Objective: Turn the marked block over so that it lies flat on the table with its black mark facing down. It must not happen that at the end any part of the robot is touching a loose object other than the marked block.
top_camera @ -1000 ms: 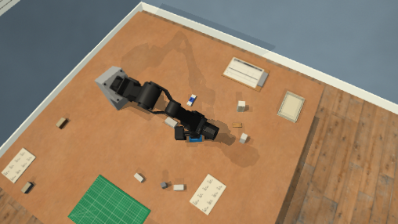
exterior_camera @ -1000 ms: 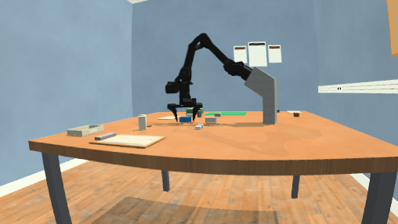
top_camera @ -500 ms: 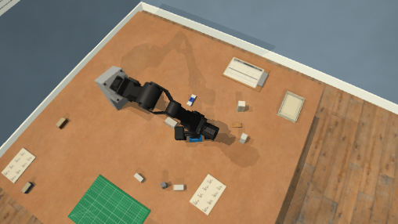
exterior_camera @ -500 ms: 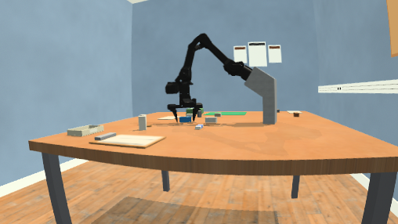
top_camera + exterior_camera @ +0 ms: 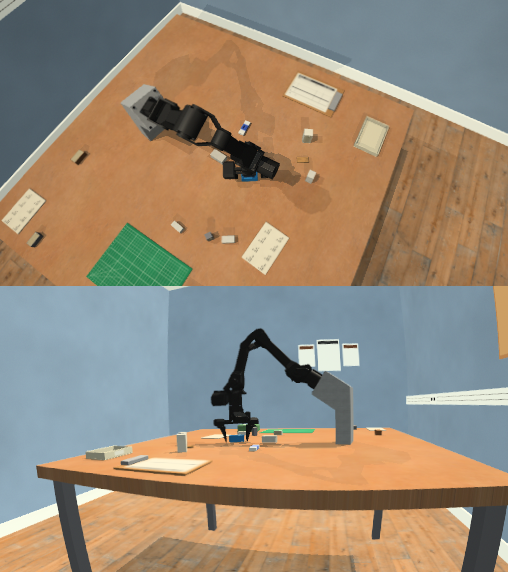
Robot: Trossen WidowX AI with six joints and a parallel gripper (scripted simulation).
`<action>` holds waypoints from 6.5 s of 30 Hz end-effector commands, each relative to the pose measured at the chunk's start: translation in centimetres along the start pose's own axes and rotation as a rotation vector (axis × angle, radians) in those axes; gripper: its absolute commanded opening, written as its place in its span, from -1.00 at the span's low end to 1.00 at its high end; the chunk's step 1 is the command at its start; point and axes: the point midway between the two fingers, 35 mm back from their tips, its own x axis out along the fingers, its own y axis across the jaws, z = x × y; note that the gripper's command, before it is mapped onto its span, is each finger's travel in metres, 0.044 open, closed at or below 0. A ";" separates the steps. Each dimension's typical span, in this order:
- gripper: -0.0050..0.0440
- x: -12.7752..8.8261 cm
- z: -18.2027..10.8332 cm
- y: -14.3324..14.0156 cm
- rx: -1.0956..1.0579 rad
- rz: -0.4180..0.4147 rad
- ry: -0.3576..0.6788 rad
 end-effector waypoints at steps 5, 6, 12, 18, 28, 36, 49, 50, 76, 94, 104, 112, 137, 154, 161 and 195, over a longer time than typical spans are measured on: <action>1.00 -0.1 -0.3 -0.3 0.002 -0.011 0.003; 1.00 -0.1 -0.3 -0.3 0.002 -0.011 0.003; -1.00 -0.1 -0.3 -0.3 0.002 -0.011 0.003; -1.00 -0.1 -0.3 -0.4 0.003 -0.011 0.004; -1.00 -0.1 -0.2 -0.2 0.002 -0.008 0.002; -1.00 -0.1 -0.2 -0.2 0.002 -0.008 0.002; -1.00 -0.2 -0.3 -0.3 0.002 -0.010 0.003; -1.00 -0.2 -0.3 -0.3 0.002 -0.010 0.003; -1.00 -2.9 -0.4 -0.4 0.008 -0.019 0.011; -1.00 -2.4 0.0 -0.3 -0.001 -0.009 -0.158; -1.00 -2.6 0.8 -0.3 0.005 -0.016 -0.487; -1.00 -2.5 1.5 -0.3 0.007 -0.019 -0.818; -1.00 -2.5 2.0 -0.3 0.008 -0.022 -1.034; -1.00 -2.6 2.0 -0.3 0.009 -0.023 -1.032; -1.00 -2.6 2.0 -0.3 0.009 -0.023 -1.032; -1.00 -1.4 2.0 -0.3 -0.009 -0.009 -1.034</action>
